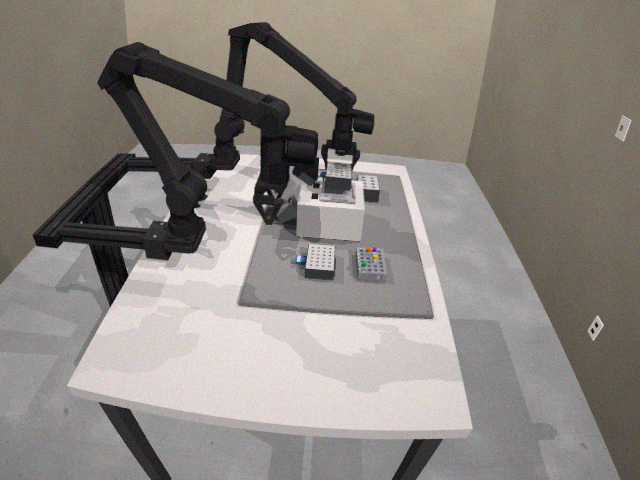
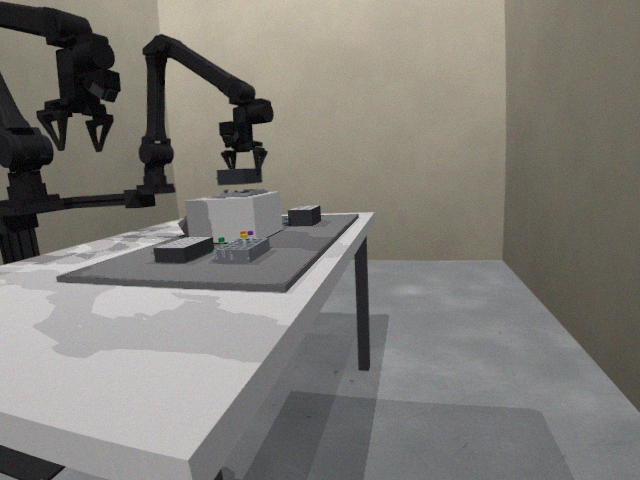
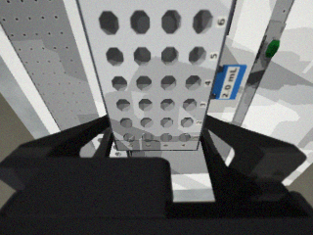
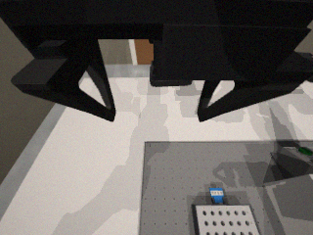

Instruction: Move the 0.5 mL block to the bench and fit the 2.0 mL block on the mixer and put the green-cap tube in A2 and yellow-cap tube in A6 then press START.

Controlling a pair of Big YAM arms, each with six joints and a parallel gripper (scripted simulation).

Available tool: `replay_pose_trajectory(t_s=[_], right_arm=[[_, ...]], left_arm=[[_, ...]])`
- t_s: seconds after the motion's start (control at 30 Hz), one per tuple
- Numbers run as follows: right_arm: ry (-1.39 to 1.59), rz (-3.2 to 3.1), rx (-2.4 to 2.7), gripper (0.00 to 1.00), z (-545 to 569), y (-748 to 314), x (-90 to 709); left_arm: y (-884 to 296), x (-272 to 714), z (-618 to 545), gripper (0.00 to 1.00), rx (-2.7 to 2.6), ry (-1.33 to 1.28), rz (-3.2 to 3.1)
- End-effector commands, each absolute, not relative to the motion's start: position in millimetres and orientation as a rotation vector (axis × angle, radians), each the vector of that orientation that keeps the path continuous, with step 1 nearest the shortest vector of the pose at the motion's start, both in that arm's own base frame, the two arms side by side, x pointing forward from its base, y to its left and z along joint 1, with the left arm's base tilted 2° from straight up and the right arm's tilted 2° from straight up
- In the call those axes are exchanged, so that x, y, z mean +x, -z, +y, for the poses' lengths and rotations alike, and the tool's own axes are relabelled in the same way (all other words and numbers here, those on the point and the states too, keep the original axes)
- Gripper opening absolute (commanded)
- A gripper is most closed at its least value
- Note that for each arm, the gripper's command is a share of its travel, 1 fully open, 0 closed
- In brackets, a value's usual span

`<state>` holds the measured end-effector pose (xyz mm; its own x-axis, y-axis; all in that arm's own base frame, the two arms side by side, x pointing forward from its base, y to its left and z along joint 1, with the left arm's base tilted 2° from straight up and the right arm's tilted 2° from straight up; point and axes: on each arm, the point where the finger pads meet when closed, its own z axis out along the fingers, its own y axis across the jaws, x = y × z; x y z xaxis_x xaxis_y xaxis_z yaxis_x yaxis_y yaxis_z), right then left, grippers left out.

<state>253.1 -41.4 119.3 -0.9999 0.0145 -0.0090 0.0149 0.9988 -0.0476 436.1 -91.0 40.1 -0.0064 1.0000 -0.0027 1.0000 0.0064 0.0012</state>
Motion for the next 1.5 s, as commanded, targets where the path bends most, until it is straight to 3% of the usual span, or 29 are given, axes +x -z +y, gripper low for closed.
replay_pose_trajectory(t_s=[0.0,0.4,0.63,1.47], right_arm=[[0.083,3.112,0.013,1.00,-41,-122,263],[0.083,3.112,0.012,1.00,-41,-122,263],[0.083,3.112,0.011,1.00,-41,-123,263],[0.084,3.111,0.009,1.00,-41,-124,263]], left_arm=[[-98,488,-117,0.00,2.105,-0.113,2.148],[-88,483,-123,0.00,2.122,-0.092,2.148],[-72,494,-116,0.00,2.221,0.113,2.240],[-76,461,-109,0.00,2.217,0.108,2.240]])
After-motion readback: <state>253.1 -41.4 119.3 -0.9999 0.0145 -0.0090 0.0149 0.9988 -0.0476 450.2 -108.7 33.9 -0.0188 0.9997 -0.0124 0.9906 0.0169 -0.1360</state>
